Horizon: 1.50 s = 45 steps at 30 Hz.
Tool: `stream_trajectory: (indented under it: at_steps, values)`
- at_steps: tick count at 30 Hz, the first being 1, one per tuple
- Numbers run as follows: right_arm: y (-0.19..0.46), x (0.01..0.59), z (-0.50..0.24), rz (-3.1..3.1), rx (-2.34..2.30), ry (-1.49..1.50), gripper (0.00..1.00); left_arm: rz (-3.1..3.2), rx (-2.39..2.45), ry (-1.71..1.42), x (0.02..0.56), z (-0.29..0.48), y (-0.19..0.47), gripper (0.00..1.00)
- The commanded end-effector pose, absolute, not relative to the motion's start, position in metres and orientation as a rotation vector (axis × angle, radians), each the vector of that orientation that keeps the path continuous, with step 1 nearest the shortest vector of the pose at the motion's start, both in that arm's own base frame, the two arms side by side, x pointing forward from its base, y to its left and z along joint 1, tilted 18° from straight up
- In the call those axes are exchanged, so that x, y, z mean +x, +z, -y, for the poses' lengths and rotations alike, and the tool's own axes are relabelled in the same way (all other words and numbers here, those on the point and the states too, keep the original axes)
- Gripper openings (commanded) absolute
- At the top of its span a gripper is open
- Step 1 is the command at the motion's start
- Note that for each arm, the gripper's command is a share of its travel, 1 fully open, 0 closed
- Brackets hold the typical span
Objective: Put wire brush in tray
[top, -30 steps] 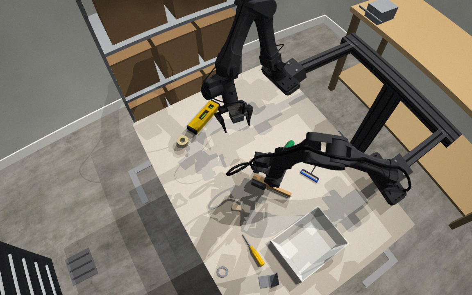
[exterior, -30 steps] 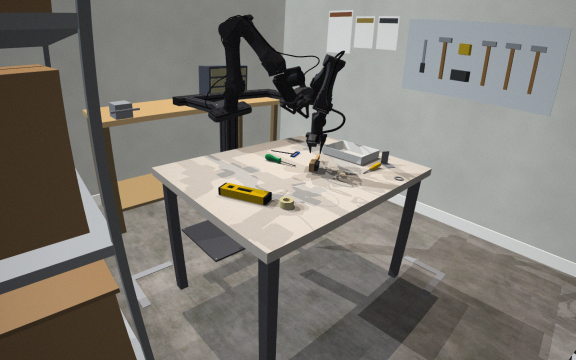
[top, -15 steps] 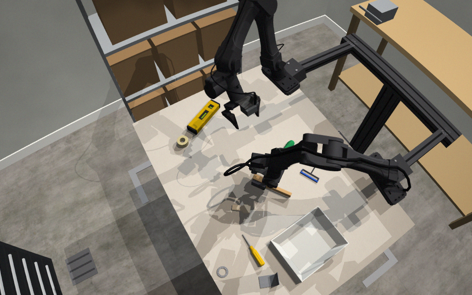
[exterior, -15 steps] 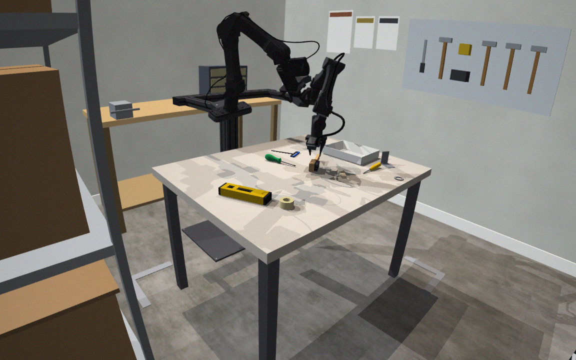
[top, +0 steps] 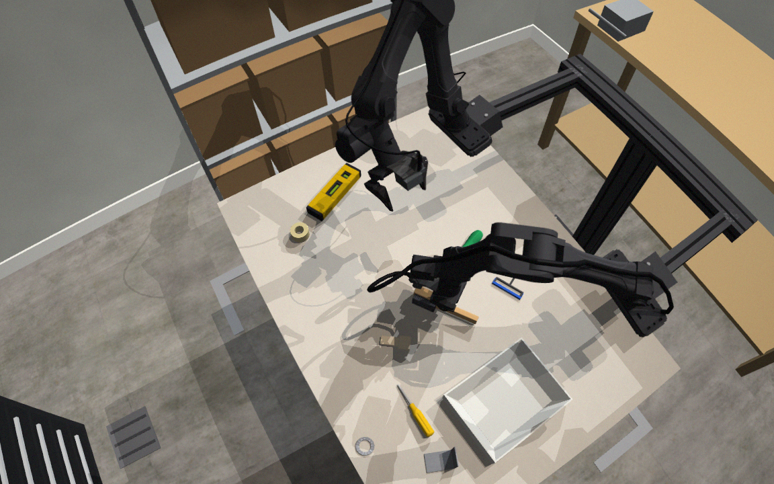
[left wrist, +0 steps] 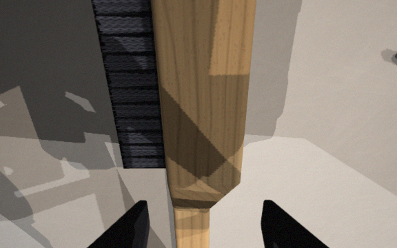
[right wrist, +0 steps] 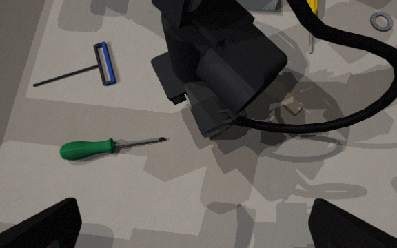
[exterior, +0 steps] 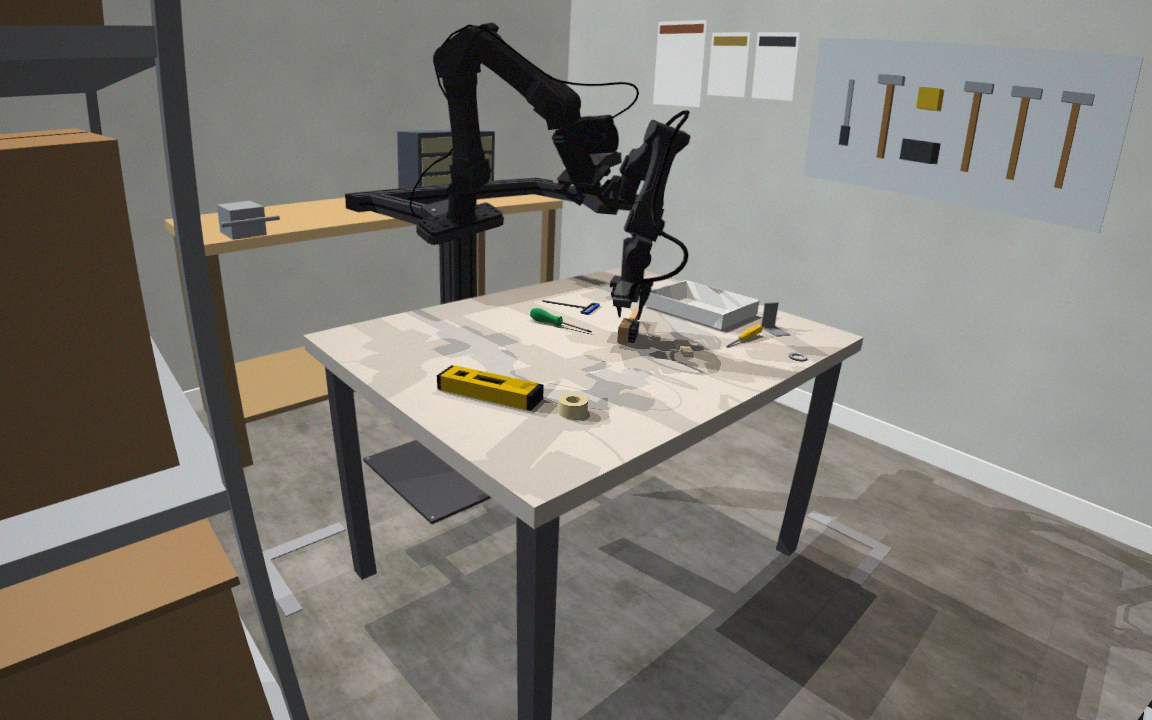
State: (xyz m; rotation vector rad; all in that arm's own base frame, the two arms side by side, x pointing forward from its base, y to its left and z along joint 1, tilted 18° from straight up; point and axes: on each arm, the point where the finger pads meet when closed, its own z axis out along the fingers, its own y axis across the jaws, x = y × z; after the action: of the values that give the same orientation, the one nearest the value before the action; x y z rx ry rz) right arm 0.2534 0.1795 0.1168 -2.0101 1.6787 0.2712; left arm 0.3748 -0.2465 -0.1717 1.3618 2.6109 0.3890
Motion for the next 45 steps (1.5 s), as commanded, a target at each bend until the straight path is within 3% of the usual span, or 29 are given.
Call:
stream_trajectory:
  at_steps: [1, 19, 21, 33, 34, 36, 37, 38, 39, 45]
  values:
    - [0.129, 0.251, -0.188, -1.622, -2.022, 0.28, 1.0, -2.575, 1.349, 0.353, 0.387, 0.259, -0.17, 0.5]
    - [0.129, 0.251, -0.188, -1.622, -2.022, 0.28, 1.0, -2.575, 1.349, 0.353, 0.394, 0.256, -0.192, 0.5]
    - [0.129, 0.251, -0.188, -1.622, -2.022, 0.28, 1.0, -2.582, 1.355, 0.358, 0.389, 0.254, -0.194, 0.35]
    - [0.129, 0.251, -0.188, -1.622, -2.022, 0.28, 1.0, -2.576, 1.348, 0.356, 0.39, 0.254, -0.19, 0.18]
    - [0.129, 0.251, -0.188, -1.622, -2.022, 0.28, 1.0, -2.578, 1.35, 0.358, 0.388, 0.254, -0.185, 0.07]
    - [0.129, 0.251, -0.188, -1.622, -2.022, 0.28, 1.0, -2.578, 1.35, 0.358, 0.388, 0.254, -0.185, 0.07]
    - [0.129, 0.251, -0.188, -1.622, -2.022, 0.28, 1.0, -2.586, 1.356, 0.362, 0.384, 0.252, -0.185, 0.0]
    - [0.129, 0.251, -0.188, -1.622, -2.022, 0.28, 1.0, -2.594, 1.361, 0.367, 0.379, 0.252, -0.182, 0.11]
    - [0.129, 0.251, -0.188, -1.622, -2.022, 0.28, 1.0, -2.594, 1.36, 0.373, 0.378, 0.252, -0.178, 0.16]
    - [0.129, 0.251, -0.188, -1.622, -2.022, 0.28, 1.0, -2.592, 1.359, 0.379, 0.368, 0.256, -0.145, 0.16]
